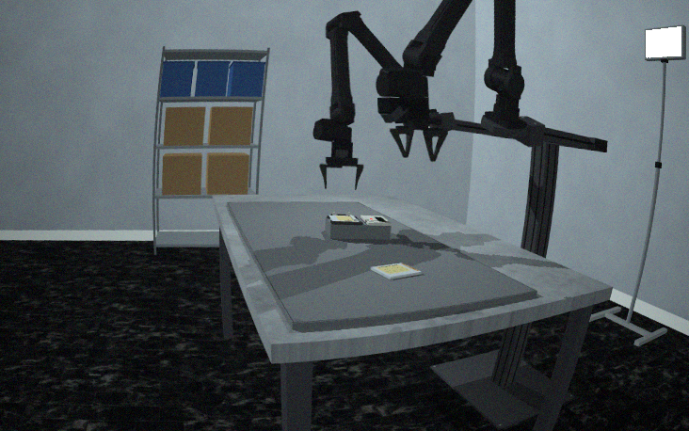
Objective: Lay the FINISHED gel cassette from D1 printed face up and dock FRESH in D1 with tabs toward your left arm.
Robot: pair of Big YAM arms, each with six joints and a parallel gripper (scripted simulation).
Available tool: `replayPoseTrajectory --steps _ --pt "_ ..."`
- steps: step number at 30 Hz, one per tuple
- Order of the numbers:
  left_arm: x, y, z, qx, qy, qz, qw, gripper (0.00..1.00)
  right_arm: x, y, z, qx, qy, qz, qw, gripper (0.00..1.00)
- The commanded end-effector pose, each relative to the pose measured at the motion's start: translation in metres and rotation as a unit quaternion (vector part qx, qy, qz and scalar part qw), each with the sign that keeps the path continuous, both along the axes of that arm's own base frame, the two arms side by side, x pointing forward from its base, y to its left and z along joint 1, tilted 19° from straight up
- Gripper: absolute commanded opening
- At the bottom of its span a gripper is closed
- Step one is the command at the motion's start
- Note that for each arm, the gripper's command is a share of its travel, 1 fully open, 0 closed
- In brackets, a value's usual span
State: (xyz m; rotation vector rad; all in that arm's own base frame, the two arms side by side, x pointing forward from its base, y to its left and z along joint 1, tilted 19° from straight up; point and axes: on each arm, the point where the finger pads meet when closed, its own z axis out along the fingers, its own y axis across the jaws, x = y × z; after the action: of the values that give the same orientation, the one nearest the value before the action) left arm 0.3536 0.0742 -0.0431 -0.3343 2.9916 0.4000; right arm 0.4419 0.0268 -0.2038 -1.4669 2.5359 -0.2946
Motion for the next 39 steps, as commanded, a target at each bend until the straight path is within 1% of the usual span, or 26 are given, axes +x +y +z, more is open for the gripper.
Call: replayPoseTrajectory --steps 1,4,6,8,10,14,17,21,23,27,30,34,36,38,39 --pt "0.014 0.002 0.015 0.0 -0.018 -0.003 1.0 1.0 0.001 -0.017 0.017 0.013 -0.007 -0.087 0.996 0.98" --pt "0.014 0.002 0.015 0.0 -0.018 -0.003 1.0 1.0 -0.001 -0.028 0.027 0.016 -0.01 -0.131 0.991 0.98" --pt "0.014 0.002 0.015 0.0 -0.018 -0.003 1.0 1.0 -0.001 -0.028 0.027 0.016 -0.01 -0.131 0.991 0.98" --pt "0.014 0.002 0.015 0.0 -0.018 -0.003 1.0 1.0 -0.003 -0.035 0.034 0.019 -0.011 -0.162 0.987 0.98" --pt "0.014 0.002 0.015 0.0 -0.018 -0.003 1.0 1.0 -0.004 -0.042 0.041 0.019 -0.011 -0.162 0.987 0.98" --pt "0.014 0.002 0.015 0.0 -0.018 -0.003 1.0 1.0 -0.009 -0.057 0.054 0.024 -0.016 -0.226 0.974 0.98" --pt "0.014 0.002 0.015 0.0 -0.018 -0.003 1.0 1.0 -0.013 -0.067 0.064 0.024 -0.016 -0.226 0.974 0.98" --pt "0.014 0.002 0.015 0.0 -0.018 -0.003 1.0 1.0 -0.019 -0.081 0.077 0.028 -0.021 -0.288 0.957 0.98" --pt "0.014 0.002 0.015 0.0 -0.018 -0.003 1.0 1.0 -0.019 -0.081 0.077 0.028 -0.021 -0.288 0.957 0.98" --pt "0.014 0.002 0.015 0.0 -0.018 -0.003 1.0 1.0 -0.027 -0.095 0.089 0.033 -0.027 -0.349 0.936 0.98" --pt "0.014 0.002 0.015 0.0 -0.018 -0.003 1.0 1.0 -0.033 -0.105 0.098 0.033 -0.027 -0.349 0.936 0.98" --pt "0.014 0.002 0.015 0.0 -0.018 -0.003 1.0 1.0 -0.042 -0.118 0.111 0.037 -0.034 -0.409 0.911 0.98" --pt "0.014 0.002 0.015 0.0 -0.018 -0.003 1.0 1.0 -0.047 -0.124 0.117 0.037 -0.034 -0.409 0.911 0.98" --pt "0.014 0.002 0.015 0.0 -0.018 -0.003 1.0 1.0 -0.052 -0.13 0.122 0.038 -0.038 -0.439 0.897 0.98" --pt "0.014 0.002 0.015 0.0 -0.018 -0.003 1.0 1.0 -0.052 -0.13 0.122 0.038 -0.038 -0.439 0.897 0.98"
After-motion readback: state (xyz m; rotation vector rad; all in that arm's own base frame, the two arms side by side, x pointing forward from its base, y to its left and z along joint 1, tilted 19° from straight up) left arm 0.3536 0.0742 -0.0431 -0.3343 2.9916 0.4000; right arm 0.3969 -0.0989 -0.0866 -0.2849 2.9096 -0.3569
